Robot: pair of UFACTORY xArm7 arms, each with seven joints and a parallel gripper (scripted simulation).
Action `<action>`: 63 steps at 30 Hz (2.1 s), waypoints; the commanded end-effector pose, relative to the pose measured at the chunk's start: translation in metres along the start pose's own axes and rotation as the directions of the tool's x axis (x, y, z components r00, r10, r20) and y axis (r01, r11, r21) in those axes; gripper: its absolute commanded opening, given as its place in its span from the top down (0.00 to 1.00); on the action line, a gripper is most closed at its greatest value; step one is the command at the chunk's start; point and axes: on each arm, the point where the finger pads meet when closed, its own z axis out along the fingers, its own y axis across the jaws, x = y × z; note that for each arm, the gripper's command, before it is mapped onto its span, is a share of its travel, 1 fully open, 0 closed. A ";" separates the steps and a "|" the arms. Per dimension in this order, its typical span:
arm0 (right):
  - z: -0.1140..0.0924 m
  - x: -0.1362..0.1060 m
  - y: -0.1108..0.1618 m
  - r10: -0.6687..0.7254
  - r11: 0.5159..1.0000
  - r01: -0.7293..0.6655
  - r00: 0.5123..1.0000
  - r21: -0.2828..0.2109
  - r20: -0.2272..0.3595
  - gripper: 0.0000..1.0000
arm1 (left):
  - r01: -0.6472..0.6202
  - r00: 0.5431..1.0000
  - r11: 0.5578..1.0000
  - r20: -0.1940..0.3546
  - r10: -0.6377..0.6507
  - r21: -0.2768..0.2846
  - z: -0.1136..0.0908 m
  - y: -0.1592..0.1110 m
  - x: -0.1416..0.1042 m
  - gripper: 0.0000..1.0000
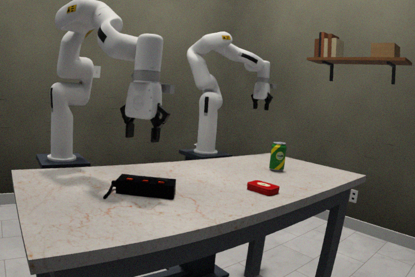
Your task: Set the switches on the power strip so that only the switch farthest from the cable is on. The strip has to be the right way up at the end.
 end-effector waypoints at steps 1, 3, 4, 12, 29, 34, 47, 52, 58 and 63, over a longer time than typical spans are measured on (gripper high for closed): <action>0.002 -0.003 0.000 -0.142 0.990 0.142 0.990 -0.008 -0.008 0.00 | 0.000 1.000 1.000 -0.004 0.000 -0.001 -0.002 0.000 0.001 0.00; 0.004 -0.004 0.000 -0.206 0.979 0.206 0.979 -0.008 -0.007 0.00 | 0.000 1.000 1.000 -0.004 0.000 -0.001 -0.002 0.000 0.001 0.00; 0.004 -0.004 0.000 -0.229 0.973 0.229 0.973 -0.008 -0.007 0.00 | 0.000 1.000 1.000 -0.004 0.000 -0.001 -0.002 0.000 0.001 0.00; 0.011 -0.009 -0.001 -0.463 0.886 0.463 0.886 -0.009 -0.004 0.00 | 0.000 1.000 1.000 -0.004 0.000 -0.001 -0.002 0.000 0.001 0.00; 0.024 -0.017 -0.005 -0.831 0.556 0.831 0.556 -0.010 0.001 0.00 | 0.000 1.000 1.000 -0.004 0.000 -0.001 -0.002 0.000 0.001 0.00; 0.027 -0.019 -0.005 -0.880 0.476 0.879 0.476 -0.009 0.002 0.00 | 0.000 1.000 1.000 -0.004 0.000 -0.001 -0.002 0.000 0.001 0.00; 0.038 -0.025 -0.009 -0.998 0.059 0.998 0.059 -0.009 0.006 0.00 | 0.000 1.000 1.000 -0.004 0.000 -0.001 -0.002 0.000 0.001 0.00; 0.041 -0.027 -0.010 -0.998 -0.063 0.998 -0.063 -0.009 0.007 0.00 | 0.000 1.000 1.000 -0.004 0.000 -0.001 -0.002 0.000 0.001 0.00; 0.046 -0.030 -0.011 -0.968 -0.249 0.968 -0.249 -0.008 0.009 0.00 | 0.000 1.000 1.000 -0.004 0.000 -0.001 -0.002 0.000 0.001 0.00; 0.049 -0.032 -0.013 -0.922 -0.388 0.922 -0.388 -0.007 0.011 0.00 | 0.000 1.000 1.000 -0.004 0.000 -0.001 -0.002 0.000 0.001 0.00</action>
